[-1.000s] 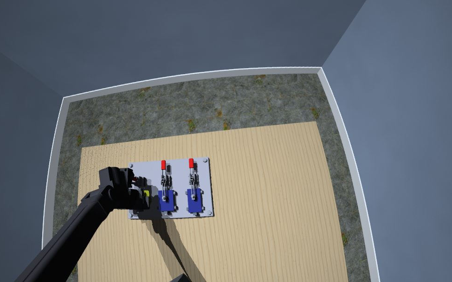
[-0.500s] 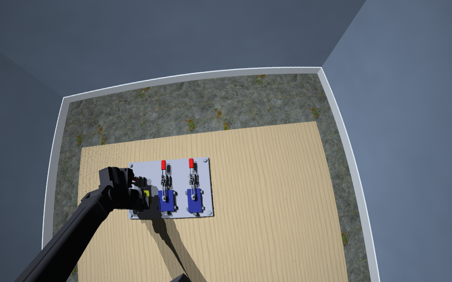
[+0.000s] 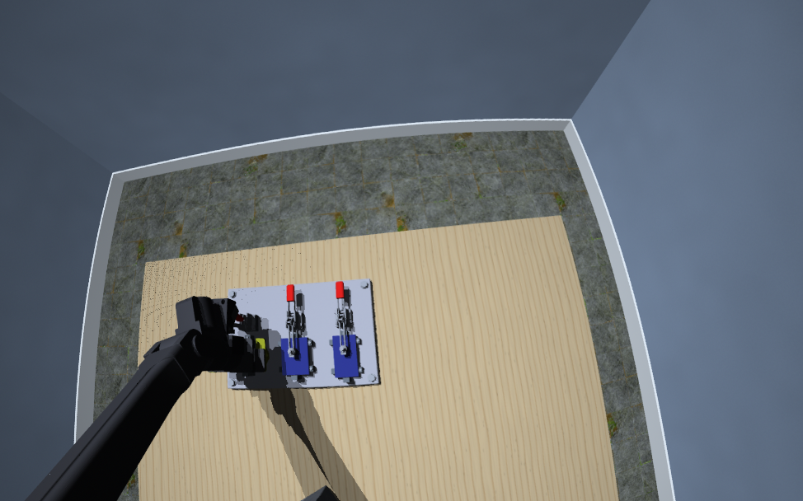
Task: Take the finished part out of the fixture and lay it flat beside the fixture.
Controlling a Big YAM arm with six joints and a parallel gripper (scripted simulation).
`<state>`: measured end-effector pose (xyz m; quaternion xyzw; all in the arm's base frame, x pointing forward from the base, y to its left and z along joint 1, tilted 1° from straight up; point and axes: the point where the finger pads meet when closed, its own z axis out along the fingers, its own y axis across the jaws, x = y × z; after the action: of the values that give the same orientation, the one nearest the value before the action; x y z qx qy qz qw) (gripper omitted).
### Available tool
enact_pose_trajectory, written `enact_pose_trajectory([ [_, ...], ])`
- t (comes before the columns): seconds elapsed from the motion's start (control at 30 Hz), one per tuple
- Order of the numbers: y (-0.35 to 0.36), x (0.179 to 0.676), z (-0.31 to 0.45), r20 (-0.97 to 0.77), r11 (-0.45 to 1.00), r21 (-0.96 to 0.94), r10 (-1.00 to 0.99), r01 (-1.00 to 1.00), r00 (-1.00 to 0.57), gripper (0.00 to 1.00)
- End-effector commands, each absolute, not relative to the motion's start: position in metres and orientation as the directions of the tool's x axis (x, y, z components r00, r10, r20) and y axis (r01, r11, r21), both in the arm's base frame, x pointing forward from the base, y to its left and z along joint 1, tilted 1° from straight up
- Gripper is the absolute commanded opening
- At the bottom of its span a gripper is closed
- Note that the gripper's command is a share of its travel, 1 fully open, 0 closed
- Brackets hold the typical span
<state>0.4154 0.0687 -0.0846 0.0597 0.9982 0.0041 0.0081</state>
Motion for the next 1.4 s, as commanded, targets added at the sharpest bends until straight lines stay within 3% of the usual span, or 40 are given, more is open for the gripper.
enact_pose_trajectory([
  [0.0,0.066,0.412,-0.089,-0.007,0.992,0.004,0.125,0.125,-0.992,0.92],
  [1.37,0.068,0.431,-0.082,-0.026,0.992,0.010,0.126,0.125,-0.992,0.92],
])
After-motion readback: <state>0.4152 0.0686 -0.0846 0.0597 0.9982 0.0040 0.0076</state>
